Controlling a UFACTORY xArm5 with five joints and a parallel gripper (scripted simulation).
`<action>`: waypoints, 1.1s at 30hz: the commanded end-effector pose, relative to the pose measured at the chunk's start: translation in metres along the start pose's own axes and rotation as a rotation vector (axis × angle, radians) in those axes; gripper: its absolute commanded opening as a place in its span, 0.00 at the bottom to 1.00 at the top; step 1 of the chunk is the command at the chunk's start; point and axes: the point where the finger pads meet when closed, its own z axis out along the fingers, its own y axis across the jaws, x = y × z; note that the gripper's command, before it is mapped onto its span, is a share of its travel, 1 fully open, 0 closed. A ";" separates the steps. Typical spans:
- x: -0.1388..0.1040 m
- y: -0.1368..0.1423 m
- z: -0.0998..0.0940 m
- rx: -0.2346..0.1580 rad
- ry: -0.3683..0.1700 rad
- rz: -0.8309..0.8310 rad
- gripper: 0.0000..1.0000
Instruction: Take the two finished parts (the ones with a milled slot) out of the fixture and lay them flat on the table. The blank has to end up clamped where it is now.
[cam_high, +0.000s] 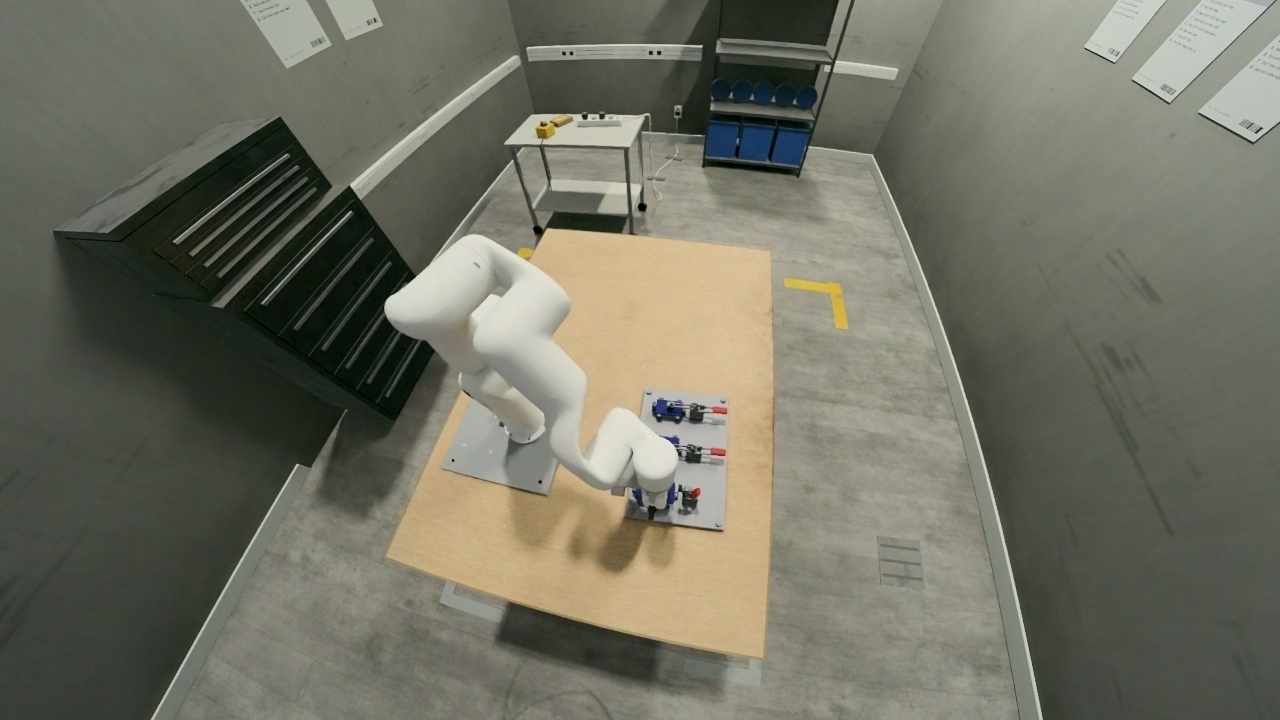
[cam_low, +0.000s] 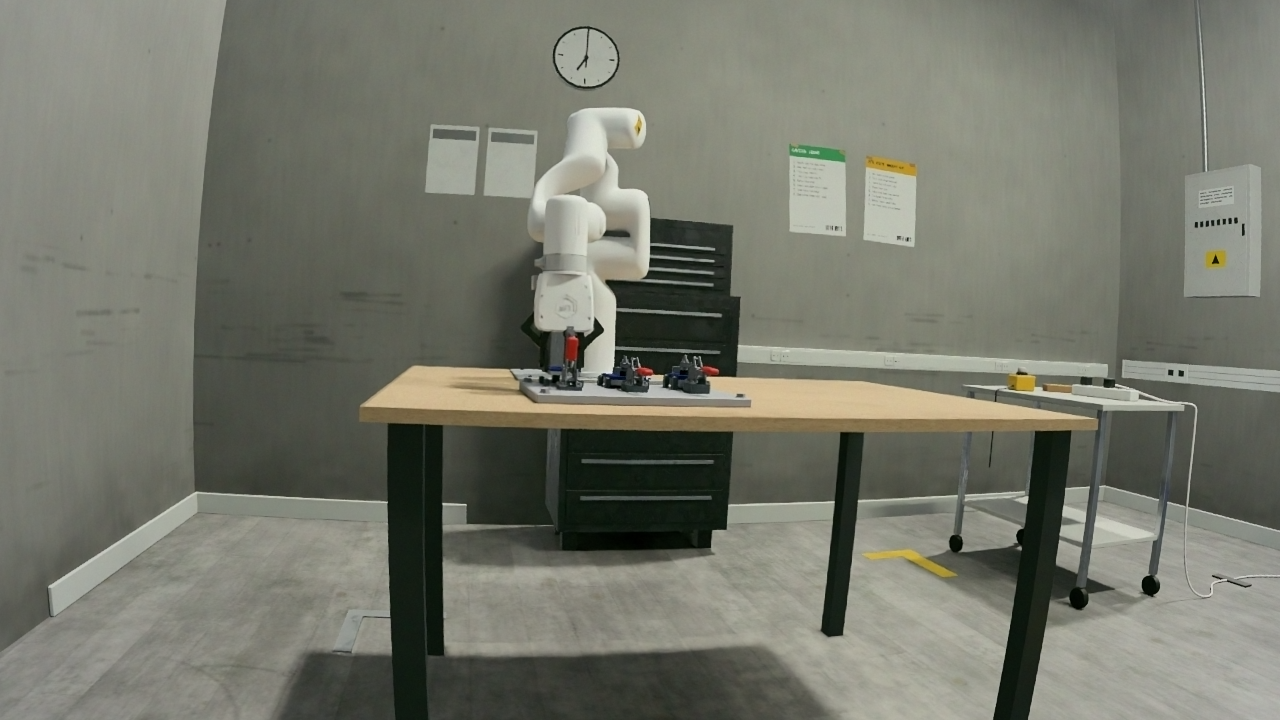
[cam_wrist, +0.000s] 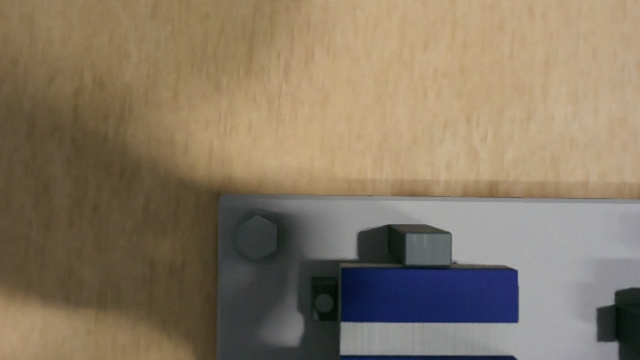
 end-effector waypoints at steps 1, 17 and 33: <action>-0.002 0.000 -0.007 0.002 -0.004 0.000 0.00; -0.002 0.000 -0.020 0.002 -0.004 0.000 0.00; -0.002 0.000 -0.023 0.002 -0.004 0.000 0.00</action>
